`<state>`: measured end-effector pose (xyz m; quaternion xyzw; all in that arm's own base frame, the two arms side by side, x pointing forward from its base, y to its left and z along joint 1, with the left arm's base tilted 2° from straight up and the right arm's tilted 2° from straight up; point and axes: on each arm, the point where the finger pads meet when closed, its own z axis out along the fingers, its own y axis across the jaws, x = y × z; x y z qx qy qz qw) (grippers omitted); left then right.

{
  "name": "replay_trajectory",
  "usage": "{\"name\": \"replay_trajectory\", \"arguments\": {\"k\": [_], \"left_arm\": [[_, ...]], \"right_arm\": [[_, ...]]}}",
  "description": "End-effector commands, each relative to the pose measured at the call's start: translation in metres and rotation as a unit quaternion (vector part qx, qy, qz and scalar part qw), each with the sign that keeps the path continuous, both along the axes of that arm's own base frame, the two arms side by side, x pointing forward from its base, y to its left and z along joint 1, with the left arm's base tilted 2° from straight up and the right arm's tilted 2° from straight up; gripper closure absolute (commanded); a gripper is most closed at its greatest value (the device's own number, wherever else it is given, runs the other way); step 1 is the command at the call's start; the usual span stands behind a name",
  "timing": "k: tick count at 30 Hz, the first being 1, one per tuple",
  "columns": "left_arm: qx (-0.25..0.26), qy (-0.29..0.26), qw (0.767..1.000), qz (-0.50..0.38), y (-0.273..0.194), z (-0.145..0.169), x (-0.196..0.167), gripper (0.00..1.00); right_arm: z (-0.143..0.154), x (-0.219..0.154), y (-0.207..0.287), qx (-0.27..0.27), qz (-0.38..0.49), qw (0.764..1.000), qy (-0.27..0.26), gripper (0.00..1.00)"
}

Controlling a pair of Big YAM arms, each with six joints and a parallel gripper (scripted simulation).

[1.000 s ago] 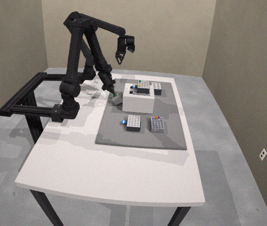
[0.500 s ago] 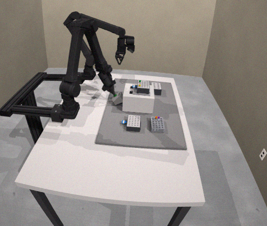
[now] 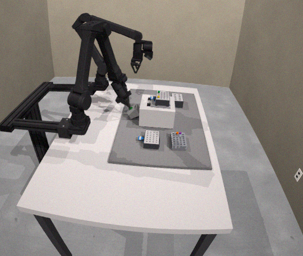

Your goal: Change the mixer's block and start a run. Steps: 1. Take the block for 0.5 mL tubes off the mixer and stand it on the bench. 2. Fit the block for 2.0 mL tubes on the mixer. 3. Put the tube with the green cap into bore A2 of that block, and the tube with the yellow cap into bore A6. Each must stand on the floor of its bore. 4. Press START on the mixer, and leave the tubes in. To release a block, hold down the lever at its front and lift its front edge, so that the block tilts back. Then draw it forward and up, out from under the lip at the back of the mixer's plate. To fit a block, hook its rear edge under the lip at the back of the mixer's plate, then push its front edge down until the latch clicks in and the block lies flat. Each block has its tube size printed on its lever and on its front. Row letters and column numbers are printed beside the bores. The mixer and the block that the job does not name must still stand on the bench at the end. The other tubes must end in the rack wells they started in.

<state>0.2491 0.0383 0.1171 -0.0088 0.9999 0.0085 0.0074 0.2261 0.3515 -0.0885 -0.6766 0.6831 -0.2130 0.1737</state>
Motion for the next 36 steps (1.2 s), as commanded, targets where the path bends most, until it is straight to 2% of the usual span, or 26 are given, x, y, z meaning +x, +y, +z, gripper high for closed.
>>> {"name": "replay_trajectory", "arguments": {"k": [1, 22, 36], "left_arm": [[0.004, -0.034, 0.999, 0.006, 0.005, 0.024, 0.024, 0.00], [0.004, -0.041, 0.999, 0.006, 0.005, 0.030, 0.029, 0.00], [0.000, -0.013, 1.000, 0.006, 0.002, 0.007, 0.009, 0.00]], "right_arm": [[0.011, 0.002, 0.013, 0.017, -0.003, 1.000, -0.006, 1.00], [0.007, 0.006, 0.012, 0.016, -0.003, 1.000, -0.004, 1.00], [0.004, 0.009, 0.011, 0.014, -0.004, 1.000, -0.004, 1.00]]}}
